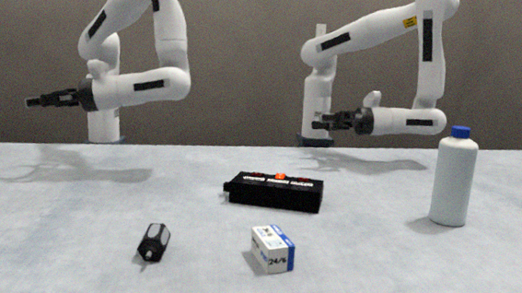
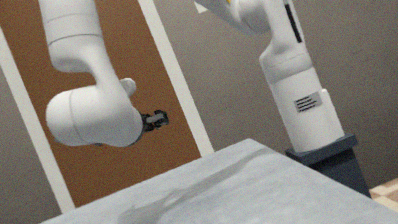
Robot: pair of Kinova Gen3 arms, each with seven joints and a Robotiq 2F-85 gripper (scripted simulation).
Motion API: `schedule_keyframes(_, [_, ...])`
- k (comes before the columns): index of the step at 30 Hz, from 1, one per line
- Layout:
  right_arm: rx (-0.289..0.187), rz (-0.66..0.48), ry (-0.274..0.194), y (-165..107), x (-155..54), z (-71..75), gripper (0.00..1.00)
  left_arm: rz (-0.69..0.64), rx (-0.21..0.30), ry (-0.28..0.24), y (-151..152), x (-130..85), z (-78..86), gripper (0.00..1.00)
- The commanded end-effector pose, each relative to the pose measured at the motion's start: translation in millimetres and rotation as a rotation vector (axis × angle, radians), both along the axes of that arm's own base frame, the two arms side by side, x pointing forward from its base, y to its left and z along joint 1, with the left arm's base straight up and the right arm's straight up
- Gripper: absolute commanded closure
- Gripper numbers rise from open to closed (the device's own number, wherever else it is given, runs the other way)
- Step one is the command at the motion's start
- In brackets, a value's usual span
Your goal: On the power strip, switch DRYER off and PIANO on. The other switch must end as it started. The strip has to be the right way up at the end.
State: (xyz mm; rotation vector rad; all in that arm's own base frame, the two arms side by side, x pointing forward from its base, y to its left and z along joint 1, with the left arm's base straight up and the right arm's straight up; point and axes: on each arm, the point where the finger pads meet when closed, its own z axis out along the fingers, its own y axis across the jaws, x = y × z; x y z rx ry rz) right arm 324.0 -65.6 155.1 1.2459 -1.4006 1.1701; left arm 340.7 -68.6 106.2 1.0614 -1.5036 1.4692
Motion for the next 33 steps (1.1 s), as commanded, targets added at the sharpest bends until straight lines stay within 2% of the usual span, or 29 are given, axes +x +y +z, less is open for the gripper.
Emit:
schedule_keyframes(1, [0.054,-0.146,-0.035,-28,-12,-4.5,0.002,0.0,0.0,-0.001,0,0,0.6,0.002])
schedule_keyframes(5, [0.104,-0.29,-0.077,-51,-26,-9.4,0.002,0.0,0.0,-0.001,0,0,0.6,0.002])
schedule_keyframes(7, [0.104,-0.29,-0.077,-51,-26,-9.4,0.002,0.0,0.0,-0.001,0,0,0.6,0.002])
schedule_keyframes(15, [0.202,-0.597,-0.189,-93,-56,-19.5,0.002,0.0,0.0,-0.001,0,0,0.6,0.002])
schedule_keyframes(22, [0.269,-0.843,-0.302,-121,-80,-26.6,0.002,0.0,0.0,-0.001,0,0,0.6,0.002])
schedule_keyframes(24, [0.269,-0.843,-0.302,-121,-80,-26.6,0.002,0.0,0.0,-0.001,0,0,0.6,0.002])
schedule_keyframes(33, [0.341,-1.177,-0.492,-156,-108,-33.4,0.002,0.0,0.0,-0.001,0,0,0.6,0.002])
